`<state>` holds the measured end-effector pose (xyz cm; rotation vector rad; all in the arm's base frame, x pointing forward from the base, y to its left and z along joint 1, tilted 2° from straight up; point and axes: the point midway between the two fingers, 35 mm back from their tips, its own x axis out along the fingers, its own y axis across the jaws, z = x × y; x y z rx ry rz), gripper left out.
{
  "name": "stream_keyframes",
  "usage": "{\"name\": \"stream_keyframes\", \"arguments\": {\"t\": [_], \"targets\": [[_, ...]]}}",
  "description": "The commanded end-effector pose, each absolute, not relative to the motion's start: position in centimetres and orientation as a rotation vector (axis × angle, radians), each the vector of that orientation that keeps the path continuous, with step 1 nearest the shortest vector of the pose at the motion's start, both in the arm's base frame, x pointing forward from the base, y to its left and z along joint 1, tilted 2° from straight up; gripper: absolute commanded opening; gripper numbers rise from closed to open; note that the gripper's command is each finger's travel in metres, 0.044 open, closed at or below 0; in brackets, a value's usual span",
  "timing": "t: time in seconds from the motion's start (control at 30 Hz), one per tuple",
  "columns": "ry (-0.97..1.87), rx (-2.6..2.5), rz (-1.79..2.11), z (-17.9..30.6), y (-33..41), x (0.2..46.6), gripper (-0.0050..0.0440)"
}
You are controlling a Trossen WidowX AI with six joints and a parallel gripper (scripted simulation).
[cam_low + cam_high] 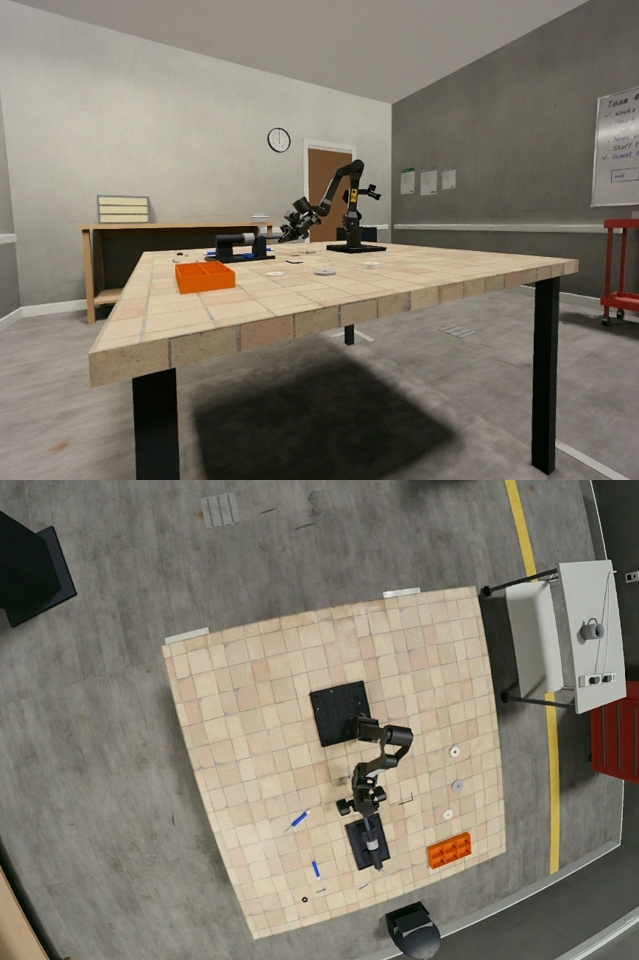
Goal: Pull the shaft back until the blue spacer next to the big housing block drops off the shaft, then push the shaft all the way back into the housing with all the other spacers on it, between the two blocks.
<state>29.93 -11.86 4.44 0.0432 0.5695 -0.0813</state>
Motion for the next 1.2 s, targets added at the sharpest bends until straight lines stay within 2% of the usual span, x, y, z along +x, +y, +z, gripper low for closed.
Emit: {"name": "stream_keyframes", "arguments": {"t": [0.0,1.17], "targets": [[0.535,0.026,-0.084,5.54,-12.17,30.94,-0.005],[0.534,0.026,-0.084,5.59,-12.24,31.75,-0.005]]}}
